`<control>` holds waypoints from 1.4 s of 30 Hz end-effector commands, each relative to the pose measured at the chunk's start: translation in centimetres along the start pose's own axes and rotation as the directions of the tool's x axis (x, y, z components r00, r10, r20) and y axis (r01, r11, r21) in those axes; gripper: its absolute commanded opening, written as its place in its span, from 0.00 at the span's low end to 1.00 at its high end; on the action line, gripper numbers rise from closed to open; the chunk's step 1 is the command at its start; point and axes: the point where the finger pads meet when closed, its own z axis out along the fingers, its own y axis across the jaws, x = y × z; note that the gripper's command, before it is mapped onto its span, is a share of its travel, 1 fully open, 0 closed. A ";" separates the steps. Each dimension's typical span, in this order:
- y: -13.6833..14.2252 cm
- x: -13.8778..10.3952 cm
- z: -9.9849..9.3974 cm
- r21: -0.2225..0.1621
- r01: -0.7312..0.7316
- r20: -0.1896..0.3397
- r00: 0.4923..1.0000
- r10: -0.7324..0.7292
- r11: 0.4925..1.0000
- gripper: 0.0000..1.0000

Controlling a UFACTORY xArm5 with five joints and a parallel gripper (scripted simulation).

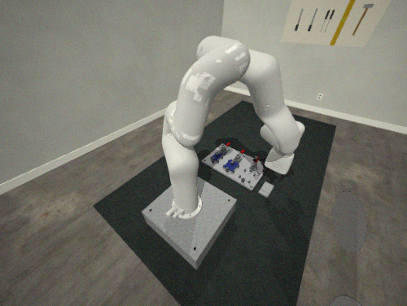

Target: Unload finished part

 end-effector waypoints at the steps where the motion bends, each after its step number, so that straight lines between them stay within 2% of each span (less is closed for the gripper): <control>1: 0.1 0.1 -0.3 -0.002 0.000 -0.003 1.000 0.000 1.000 0.81; 10: 0.1 0.1 -1.5 -0.002 0.000 -0.003 1.000 0.000 1.000 0.81; 21: 0.1 0.1 -5.3 -0.002 0.000 -0.003 1.000 0.000 1.000 0.81; 23: 0.1 0.1 -5.3 -0.002 0.000 -0.003 1.000 0.000 1.000 0.81; 32: 0.1 0.1 -8.2 -0.002 0.000 -0.003 1.000 0.000 1.000 0.81; 42: 0.1 0.1 -9.2 -0.002 0.000 -0.003 1.000 0.000 1.000 0.81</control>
